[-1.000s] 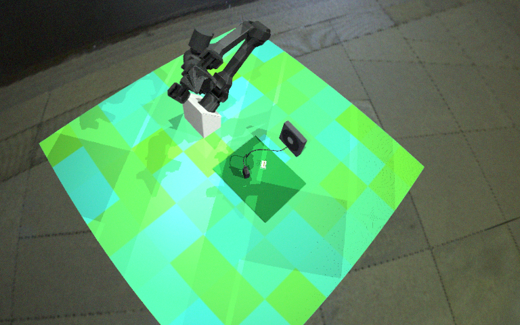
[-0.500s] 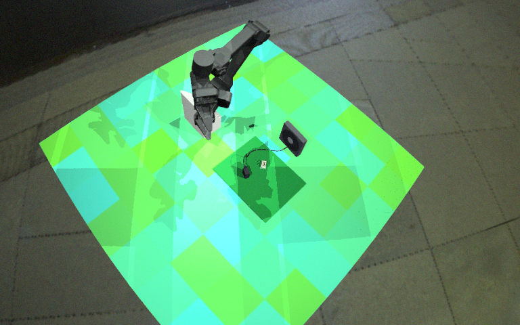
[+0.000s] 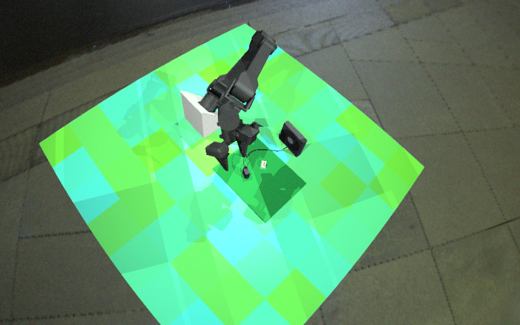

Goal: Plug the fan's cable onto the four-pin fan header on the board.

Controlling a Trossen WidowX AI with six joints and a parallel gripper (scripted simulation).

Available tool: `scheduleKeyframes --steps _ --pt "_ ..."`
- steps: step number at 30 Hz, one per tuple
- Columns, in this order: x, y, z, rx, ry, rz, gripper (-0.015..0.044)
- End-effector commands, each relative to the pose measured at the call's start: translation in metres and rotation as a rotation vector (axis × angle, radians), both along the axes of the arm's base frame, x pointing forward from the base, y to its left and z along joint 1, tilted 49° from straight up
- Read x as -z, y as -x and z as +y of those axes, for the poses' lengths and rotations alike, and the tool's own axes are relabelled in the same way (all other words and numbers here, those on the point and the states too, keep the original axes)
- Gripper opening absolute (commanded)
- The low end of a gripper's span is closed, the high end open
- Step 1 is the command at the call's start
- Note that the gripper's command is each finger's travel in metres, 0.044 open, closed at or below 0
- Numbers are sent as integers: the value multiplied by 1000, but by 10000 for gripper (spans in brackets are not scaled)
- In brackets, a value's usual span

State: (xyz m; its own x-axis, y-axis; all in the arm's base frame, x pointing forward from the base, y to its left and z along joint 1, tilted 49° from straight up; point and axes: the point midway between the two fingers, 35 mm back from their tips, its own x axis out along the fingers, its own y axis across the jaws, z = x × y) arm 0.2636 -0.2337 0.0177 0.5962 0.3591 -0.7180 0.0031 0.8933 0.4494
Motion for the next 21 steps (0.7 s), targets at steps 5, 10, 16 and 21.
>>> scheduleKeyframes --steps 5,10,16,21 --pt "-7 -21 105 48 -526 659 440" --pt "-8 -21 106 48 -528 663 440" --pt "-6 -21 107 49 -528 663 440" --pt "29 -32 142 51 -525 662 440"
